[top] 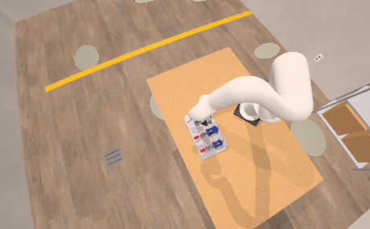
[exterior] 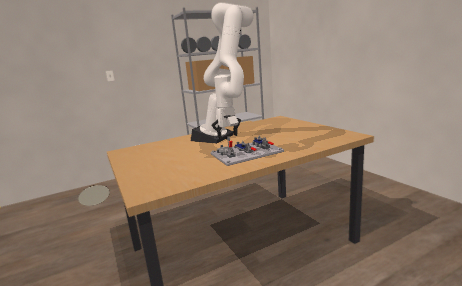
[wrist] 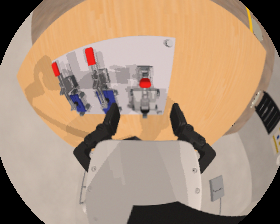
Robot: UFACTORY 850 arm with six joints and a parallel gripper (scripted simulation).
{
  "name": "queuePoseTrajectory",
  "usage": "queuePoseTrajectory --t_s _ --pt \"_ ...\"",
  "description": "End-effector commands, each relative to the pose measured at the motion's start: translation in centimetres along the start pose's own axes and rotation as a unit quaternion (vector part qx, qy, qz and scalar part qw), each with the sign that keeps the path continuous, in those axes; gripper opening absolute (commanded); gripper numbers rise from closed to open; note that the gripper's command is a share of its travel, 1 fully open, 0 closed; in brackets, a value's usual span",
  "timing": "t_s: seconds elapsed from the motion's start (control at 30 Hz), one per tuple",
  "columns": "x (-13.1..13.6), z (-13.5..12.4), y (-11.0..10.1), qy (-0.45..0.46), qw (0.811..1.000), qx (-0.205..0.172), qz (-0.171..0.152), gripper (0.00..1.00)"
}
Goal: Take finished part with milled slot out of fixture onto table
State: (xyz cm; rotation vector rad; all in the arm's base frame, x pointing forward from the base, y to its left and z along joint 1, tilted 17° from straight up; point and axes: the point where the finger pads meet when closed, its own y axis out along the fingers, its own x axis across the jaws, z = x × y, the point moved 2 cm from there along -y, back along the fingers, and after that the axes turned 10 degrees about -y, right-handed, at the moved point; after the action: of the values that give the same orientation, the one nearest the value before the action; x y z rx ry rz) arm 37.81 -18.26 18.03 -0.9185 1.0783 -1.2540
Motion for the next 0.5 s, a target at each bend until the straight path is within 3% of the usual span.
queuePoseTrajectory --t_s 0.0,0.47 --pt "-0.3 -1.6 -0.1 0.000 1.000 0.002 0.000 1.00" --pt "-0.8 -4.9 0.0 0.000 1.000 0.002 0.000 1.00"
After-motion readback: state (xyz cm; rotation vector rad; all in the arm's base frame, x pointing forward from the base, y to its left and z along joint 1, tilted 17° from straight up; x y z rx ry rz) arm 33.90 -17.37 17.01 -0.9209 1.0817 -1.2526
